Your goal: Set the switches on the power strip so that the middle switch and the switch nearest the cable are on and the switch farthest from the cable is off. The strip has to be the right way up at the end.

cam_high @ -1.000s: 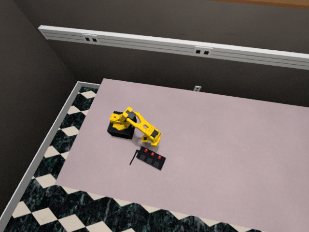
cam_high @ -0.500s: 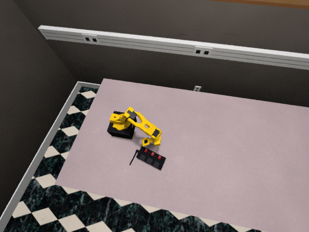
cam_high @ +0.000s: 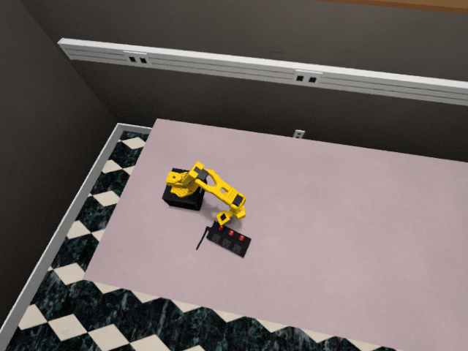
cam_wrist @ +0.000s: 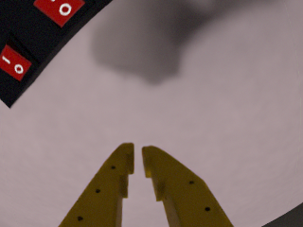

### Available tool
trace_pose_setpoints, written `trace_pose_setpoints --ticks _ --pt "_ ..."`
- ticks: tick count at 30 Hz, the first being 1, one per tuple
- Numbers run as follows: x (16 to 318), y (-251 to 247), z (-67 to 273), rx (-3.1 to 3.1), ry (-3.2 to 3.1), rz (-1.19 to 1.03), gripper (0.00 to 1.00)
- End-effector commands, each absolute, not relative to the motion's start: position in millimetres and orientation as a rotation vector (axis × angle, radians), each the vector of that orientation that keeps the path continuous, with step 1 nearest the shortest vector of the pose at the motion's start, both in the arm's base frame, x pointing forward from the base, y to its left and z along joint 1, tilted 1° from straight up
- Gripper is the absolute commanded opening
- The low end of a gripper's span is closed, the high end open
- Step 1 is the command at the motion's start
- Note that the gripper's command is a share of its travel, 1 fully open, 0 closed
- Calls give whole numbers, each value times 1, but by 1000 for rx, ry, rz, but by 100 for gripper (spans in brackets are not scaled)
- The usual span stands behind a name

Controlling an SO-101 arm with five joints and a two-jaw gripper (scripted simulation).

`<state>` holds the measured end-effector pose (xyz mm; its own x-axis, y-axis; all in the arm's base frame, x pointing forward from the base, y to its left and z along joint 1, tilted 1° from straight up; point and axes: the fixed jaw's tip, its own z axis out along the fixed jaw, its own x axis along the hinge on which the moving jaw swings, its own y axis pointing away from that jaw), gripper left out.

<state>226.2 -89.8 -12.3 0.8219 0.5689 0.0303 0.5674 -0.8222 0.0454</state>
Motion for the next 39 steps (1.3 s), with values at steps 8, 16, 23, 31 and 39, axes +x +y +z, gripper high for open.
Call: trace_pose_setpoints --ticks 8,16,23,31,39 --pt "226 -83 -18 2906 1162 21 0" --pt "226 -82 -19 2877 1238 16 0" --pt "226 -81 -19 2855 1292 14 0" --pt "227 -81 -19 2845 1315 12 0" --pt "227 -80 -19 2841 1324 12 0"
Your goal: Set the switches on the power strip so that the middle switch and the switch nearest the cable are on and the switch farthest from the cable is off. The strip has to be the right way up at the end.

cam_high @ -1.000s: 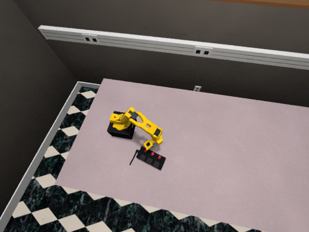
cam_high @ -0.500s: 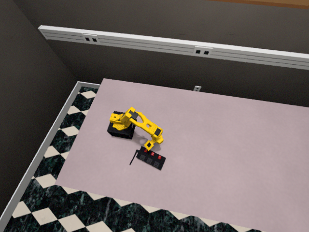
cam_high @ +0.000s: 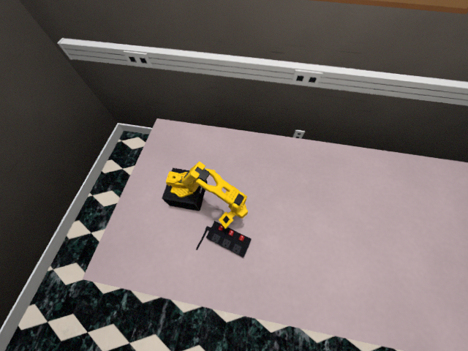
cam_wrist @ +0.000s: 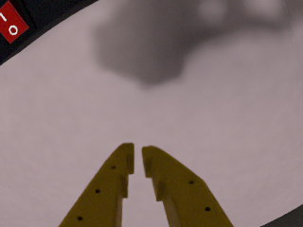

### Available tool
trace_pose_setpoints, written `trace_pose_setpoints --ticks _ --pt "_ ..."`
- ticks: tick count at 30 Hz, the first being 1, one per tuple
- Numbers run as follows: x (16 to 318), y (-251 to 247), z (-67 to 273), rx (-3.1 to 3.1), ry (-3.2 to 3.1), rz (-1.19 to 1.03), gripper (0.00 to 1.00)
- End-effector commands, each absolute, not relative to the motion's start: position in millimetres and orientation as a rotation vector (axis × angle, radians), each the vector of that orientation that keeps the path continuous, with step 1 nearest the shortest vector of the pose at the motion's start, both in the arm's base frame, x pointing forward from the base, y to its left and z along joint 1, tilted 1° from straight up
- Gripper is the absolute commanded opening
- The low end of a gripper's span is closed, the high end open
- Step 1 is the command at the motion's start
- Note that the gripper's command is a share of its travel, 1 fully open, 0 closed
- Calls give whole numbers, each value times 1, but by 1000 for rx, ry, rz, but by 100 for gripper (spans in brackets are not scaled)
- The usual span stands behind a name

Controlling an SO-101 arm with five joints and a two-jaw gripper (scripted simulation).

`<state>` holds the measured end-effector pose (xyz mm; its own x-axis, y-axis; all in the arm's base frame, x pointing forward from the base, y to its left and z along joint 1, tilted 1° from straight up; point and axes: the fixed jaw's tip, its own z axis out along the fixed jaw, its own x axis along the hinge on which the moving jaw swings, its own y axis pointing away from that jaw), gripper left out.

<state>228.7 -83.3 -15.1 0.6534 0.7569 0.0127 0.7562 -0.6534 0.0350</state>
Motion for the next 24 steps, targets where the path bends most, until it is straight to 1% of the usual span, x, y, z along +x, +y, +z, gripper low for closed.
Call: trace_pose_setpoints --ticks 1,24 --pt "227 -80 -19 2841 1324 12 0" --pt "225 -78 -24 2836 1335 12 0"
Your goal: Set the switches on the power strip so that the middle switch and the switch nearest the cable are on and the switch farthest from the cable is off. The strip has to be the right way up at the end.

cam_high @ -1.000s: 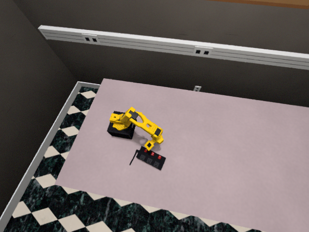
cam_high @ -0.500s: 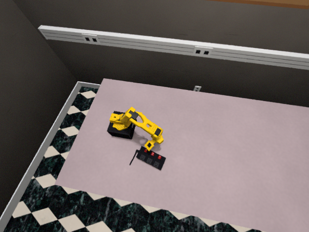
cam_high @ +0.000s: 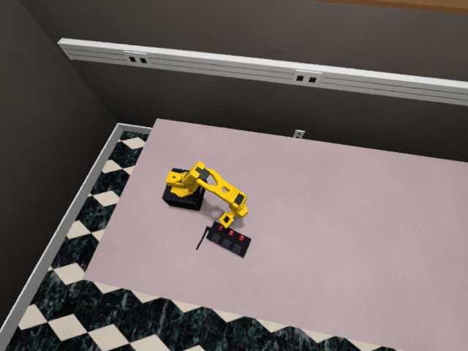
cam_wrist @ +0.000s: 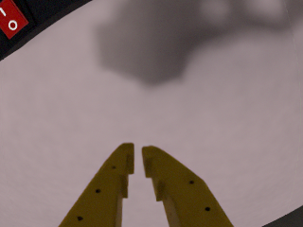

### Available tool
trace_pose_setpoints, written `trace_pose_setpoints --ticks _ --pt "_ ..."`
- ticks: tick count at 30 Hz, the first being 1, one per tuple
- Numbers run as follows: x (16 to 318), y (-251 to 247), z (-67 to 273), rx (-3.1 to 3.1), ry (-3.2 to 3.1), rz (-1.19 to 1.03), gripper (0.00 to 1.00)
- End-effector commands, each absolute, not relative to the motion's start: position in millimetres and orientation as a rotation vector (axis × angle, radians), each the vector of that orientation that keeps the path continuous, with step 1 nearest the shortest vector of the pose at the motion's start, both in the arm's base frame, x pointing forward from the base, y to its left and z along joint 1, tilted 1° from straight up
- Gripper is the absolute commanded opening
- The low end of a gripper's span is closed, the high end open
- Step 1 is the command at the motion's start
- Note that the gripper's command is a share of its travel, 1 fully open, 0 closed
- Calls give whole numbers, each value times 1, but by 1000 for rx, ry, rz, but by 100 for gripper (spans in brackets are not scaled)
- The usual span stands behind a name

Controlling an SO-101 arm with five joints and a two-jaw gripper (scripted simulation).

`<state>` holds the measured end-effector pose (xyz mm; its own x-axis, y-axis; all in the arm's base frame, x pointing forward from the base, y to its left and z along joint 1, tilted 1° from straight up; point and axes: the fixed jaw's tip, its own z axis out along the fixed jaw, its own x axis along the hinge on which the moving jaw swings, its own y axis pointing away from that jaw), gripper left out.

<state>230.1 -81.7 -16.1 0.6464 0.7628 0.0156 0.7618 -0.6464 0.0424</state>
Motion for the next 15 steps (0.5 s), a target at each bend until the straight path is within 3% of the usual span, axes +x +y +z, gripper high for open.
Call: trace_pose_setpoints --ticks 1,15 --pt "225 -78 -25 2836 1335 12 0" --pt "222 -77 -28 2836 1335 12 0"
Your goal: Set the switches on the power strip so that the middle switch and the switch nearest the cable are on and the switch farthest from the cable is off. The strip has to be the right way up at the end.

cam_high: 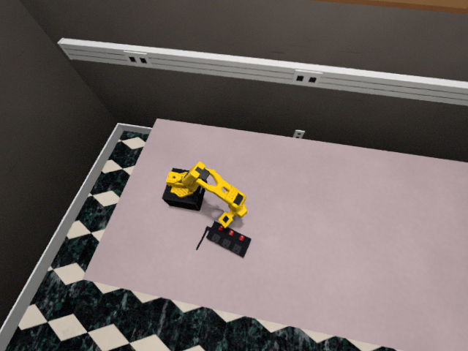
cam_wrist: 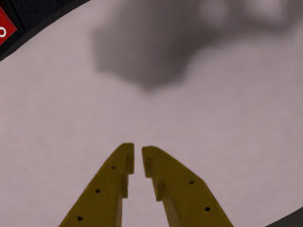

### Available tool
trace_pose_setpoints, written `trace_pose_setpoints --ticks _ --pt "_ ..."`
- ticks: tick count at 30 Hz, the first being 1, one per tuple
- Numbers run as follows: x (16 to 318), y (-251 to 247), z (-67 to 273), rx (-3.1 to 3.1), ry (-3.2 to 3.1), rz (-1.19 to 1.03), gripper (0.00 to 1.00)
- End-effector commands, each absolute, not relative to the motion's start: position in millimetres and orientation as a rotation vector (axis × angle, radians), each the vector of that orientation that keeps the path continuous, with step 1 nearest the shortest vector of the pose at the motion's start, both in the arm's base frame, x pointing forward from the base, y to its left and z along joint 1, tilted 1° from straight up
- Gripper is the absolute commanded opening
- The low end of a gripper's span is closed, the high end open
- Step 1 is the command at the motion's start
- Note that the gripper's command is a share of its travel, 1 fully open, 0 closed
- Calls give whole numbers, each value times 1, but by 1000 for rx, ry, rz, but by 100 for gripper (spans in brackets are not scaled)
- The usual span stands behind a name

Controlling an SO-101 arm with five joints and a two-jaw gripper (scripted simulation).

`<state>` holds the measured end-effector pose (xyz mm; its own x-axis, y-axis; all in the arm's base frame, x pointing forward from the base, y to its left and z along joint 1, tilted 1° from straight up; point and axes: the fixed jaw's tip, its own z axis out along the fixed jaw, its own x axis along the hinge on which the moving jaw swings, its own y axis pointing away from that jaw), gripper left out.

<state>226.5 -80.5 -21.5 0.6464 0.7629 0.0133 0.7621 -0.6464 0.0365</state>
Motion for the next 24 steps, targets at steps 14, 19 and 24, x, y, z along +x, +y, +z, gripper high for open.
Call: trace_pose_setpoints --ticks 14,19,24 --pt "215 -112 -32 2925 1124 11 0" --pt "211 -127 -34 2959 1032 11 0" --pt "203 -147 -37 3000 905 10 0"
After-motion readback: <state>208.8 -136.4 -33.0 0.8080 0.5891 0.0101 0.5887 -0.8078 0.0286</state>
